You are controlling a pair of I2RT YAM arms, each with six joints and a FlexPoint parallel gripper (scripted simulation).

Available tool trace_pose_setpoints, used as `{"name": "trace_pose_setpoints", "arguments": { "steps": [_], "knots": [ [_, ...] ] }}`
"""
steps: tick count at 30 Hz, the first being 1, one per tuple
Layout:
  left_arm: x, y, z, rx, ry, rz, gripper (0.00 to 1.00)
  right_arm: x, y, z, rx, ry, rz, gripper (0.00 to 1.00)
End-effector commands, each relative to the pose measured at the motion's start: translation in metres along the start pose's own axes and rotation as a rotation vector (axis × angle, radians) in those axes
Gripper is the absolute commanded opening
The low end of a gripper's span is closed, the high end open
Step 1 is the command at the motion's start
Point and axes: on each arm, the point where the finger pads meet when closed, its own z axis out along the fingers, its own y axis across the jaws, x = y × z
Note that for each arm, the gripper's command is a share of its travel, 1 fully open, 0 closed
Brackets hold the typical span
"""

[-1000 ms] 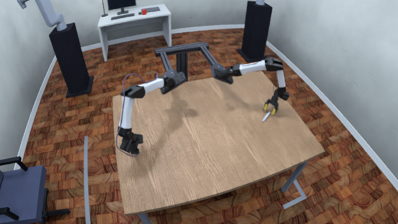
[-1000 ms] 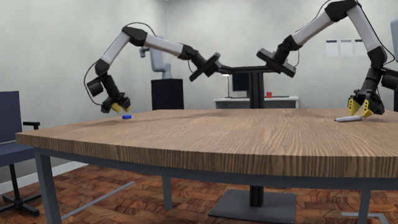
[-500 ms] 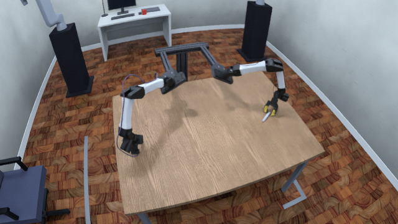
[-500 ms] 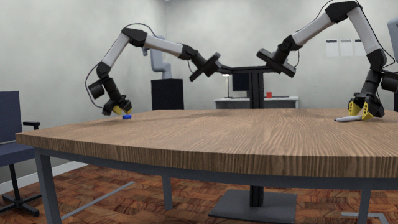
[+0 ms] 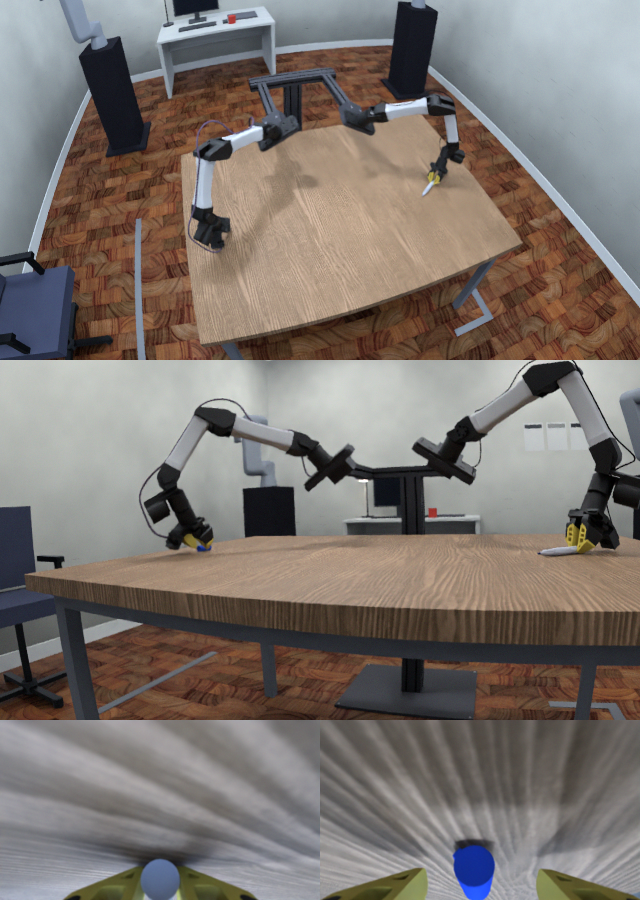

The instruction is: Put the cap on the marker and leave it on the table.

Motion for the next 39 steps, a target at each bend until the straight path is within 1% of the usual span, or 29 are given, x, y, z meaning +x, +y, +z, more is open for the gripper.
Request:
{"name": "trace_pose_setpoints", "arguments": {
  "steps": [1, 2, 5, 7, 9, 13, 15, 22, 24, 25, 26, 27, 30, 32, 36, 39],
  "knots": [
    [0.000, -0.004, -0.007, 0.011, -0.019, 0.009, 0.00, -0.004, 0.003, 0.007, -0.003, -0.008, -0.006, 0.64],
    [0.003, -0.004, -0.015, 0.015, -0.022, 0.013, 0.06, -0.005, 0.002, 0.004, -0.001, -0.010, -0.004, 0.64],
    [0.015, -0.003, -0.034, 0.014, -0.024, 0.013, 0.06, -0.002, -0.002, 0.004, -0.001, -0.007, -0.006, 0.64],
    [0.015, -0.003, -0.034, 0.014, -0.024, 0.013, 0.06, -0.002, -0.002, 0.004, -0.001, -0.007, -0.006, 0.64],
    [0.027, -0.002, -0.040, 0.015, -0.026, 0.014, 0.06, 0.000, 0.001, 0.006, -0.005, -0.001, -0.009, 0.64],
    [0.052, 0.008, -0.032, 0.017, -0.025, 0.014, 0.06, -0.003, 0.001, 0.006, -0.004, -0.003, -0.008, 0.32],
    [0.058, 0.011, -0.030, 0.018, -0.025, 0.013, 0.06, -0.003, 0.002, 0.009, -0.008, 0.002, -0.011, 0.26],
    [0.057, 0.011, -0.030, 0.019, -0.027, 0.012, 0.06, -0.004, 0.001, 0.008, -0.005, -0.001, -0.009, 0.07],
    [0.057, 0.011, -0.030, 0.019, -0.027, 0.012, 0.06, -0.004, 0.001, 0.008, -0.005, -0.001, -0.009, 0.07],
    [0.057, 0.008, -0.034, 0.029, -0.037, 0.017, 0.06, -0.002, -0.002, 0.002, -0.001, -0.007, -0.005, 0.00],
    [0.057, 0.008, -0.034, 0.029, -0.037, 0.017, 0.06, 0.000, -0.004, -0.004, 0.001, -0.012, 0.000, 0.00],
    [0.057, 0.008, -0.034, 0.029, -0.037, 0.017, 0.06, 0.004, -0.003, -0.011, 0.002, -0.014, 0.001, 0.07],
    [0.058, 0.008, -0.034, 0.031, -0.034, 0.021, 0.06, 0.014, -0.001, -0.033, 0.002, -0.019, 0.001, 0.07],
    [0.058, 0.009, -0.034, 0.026, -0.031, 0.017, 0.06, 0.019, 0.004, -0.041, 0.002, -0.019, 0.001, 0.07],
    [0.058, 0.009, -0.034, 0.027, -0.035, 0.019, 0.06, 0.024, 0.029, -0.053, 0.012, -0.026, 0.018, 0.07],
    [0.059, 0.009, -0.032, 0.026, -0.044, 0.031, 0.06, 0.026, 0.052, -0.057, -0.018, -0.033, 0.073, 0.07]
  ]
}}
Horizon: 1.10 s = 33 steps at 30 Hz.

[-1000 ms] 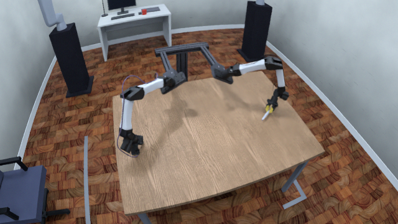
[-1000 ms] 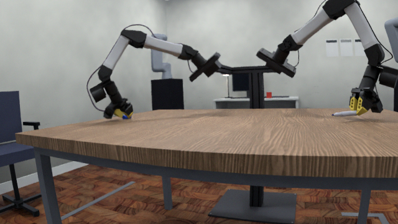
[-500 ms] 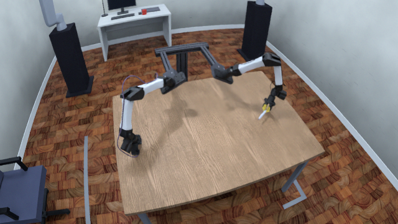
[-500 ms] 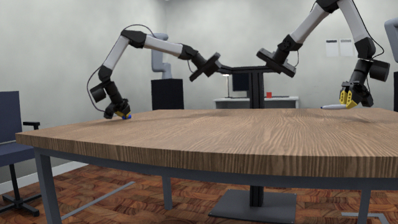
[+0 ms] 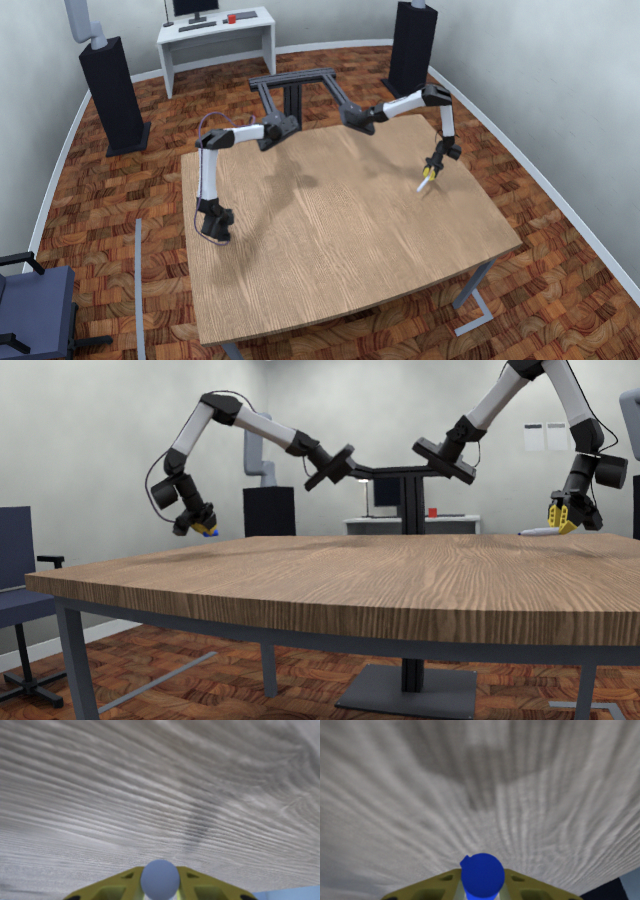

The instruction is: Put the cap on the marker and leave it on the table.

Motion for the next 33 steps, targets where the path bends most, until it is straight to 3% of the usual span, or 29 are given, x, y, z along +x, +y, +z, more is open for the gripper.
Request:
{"name": "trace_pose_setpoints", "arguments": {
  "steps": [1, 10, 17, 19, 26, 33],
  "knots": [
    [0.003, -0.012, -0.014, 0.039, -0.037, 0.030, 0.06, 0.004, 0.014, -0.021, -0.003, -0.030, 0.076, 0.07],
    [0.033, 0.001, -0.003, 0.004, -0.070, 0.089, 0.06, -0.001, 0.090, -0.030, -0.167, -0.066, 0.385, 0.07],
    [0.097, 0.027, 0.019, -0.065, -0.080, 0.186, 0.06, 0.000, 0.183, -0.041, -0.342, -0.073, 0.634, 0.07],
    [0.097, 0.027, 0.019, -0.065, -0.080, 0.186, 0.06, 0.000, 0.183, -0.041, -0.342, -0.073, 0.634, 0.07],
    [0.172, 0.059, 0.042, -0.139, -0.068, 0.298, 0.06, 0.002, 0.272, -0.055, -0.514, -0.076, 0.882, 0.07],
    [0.225, 0.092, 0.067, -0.236, -0.042, 0.391, 0.06, 0.012, 0.347, -0.056, -0.614, -0.059, 1.060, 0.07]
  ]
}}
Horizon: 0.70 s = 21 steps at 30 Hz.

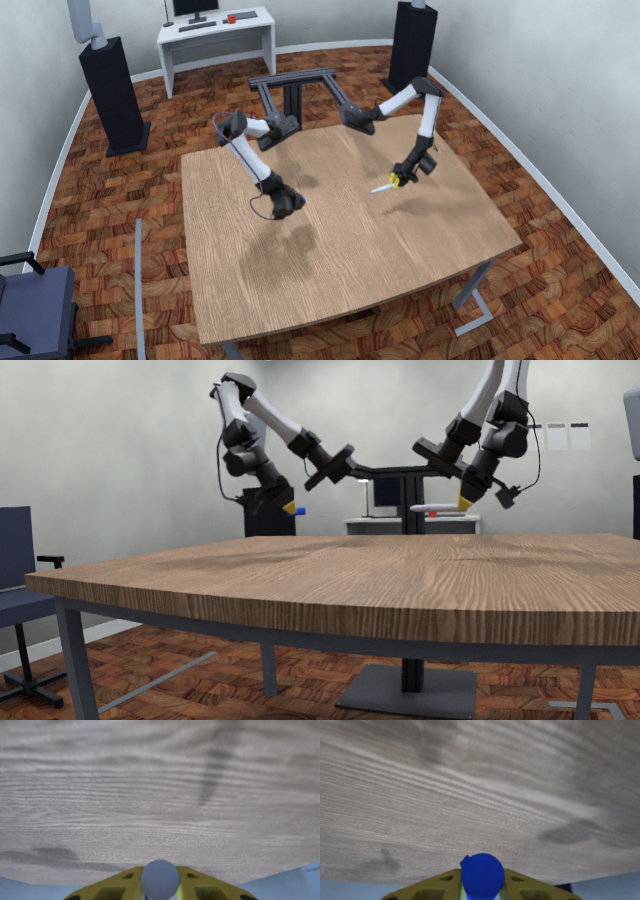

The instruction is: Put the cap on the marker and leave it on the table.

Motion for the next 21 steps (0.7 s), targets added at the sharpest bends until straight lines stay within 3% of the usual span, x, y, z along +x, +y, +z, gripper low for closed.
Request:
{"name": "trace_pose_setpoints", "arguments": {
  "steps": [1, 3, 13, 21],
  "knots": [
    [0.013, -0.006, 0.006, -0.010, -0.052, 0.002, 0.06, 0.014, 0.039, 0.008, -0.162, -0.088, 0.234, 0.07],
    [0.013, -0.006, 0.006, -0.010, -0.052, 0.002, 0.06, 0.014, 0.039, 0.008, -0.162, -0.088, 0.234, 0.07],
    [0.073, -0.010, 0.021, -0.070, -0.026, 0.122, 0.06, 0.094, 0.075, 0.045, -0.263, -0.067, 0.409, 0.07],
    [0.081, -0.014, 0.019, -0.054, -0.010, 0.146, 0.06, 0.111, 0.082, 0.047, -0.276, -0.059, 0.392, 0.07]
  ]
}}
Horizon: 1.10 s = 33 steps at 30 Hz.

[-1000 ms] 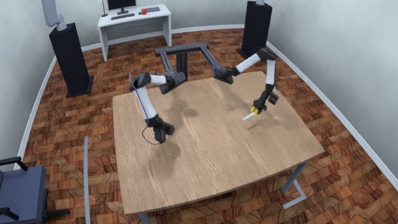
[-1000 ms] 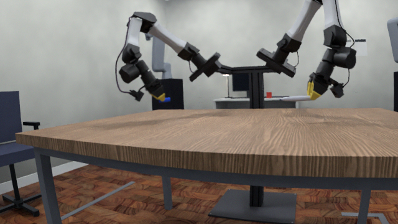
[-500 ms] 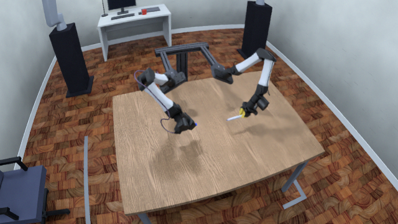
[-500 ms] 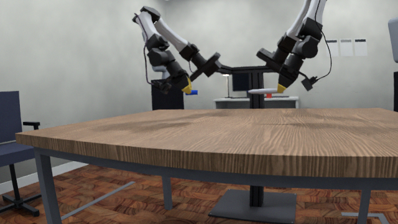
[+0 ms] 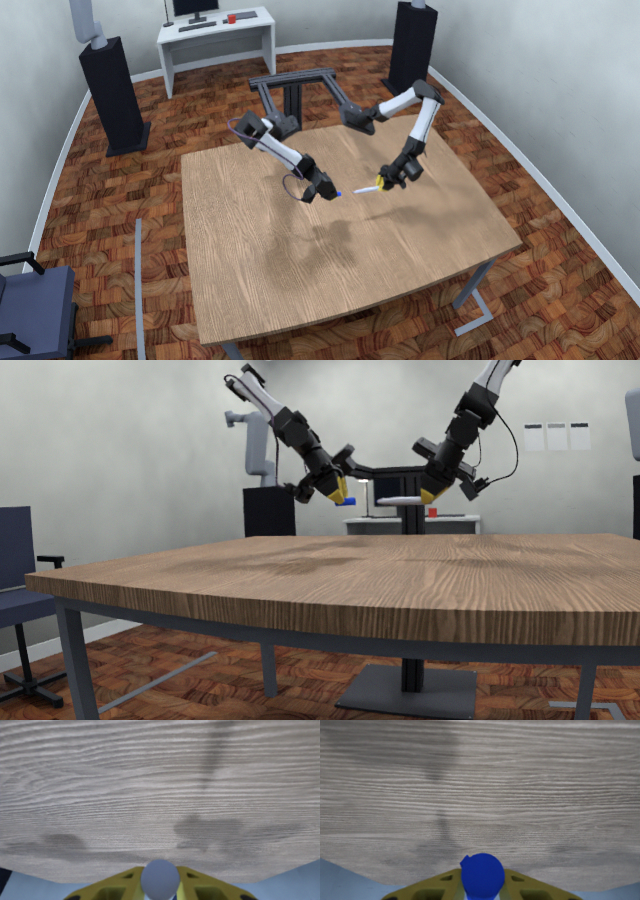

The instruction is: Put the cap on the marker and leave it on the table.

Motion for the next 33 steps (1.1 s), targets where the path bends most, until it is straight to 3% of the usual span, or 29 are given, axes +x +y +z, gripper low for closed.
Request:
{"name": "trace_pose_setpoints", "arguments": {
  "steps": [1, 11, 25, 33],
  "knots": [
    [0.004, -0.010, -0.007, 0.025, -0.005, 0.009, 0.06, 0.004, 0.007, 0.002, -0.040, -0.016, 0.024, 0.07],
    [0.003, -0.018, -0.005, 0.044, -0.022, -0.023, 0.06, 0.004, 0.010, -0.001, -0.047, -0.011, 0.029, 0.07],
    [0.040, -0.004, 0.017, 0.041, -0.010, -0.027, 0.06, 0.004, 0.010, -0.001, -0.047, -0.011, 0.029, 0.07],
    [0.041, -0.005, 0.014, 0.040, -0.001, -0.015, 0.06, 0.004, 0.010, -0.001, -0.047, -0.011, 0.029, 0.07]
  ]
}}
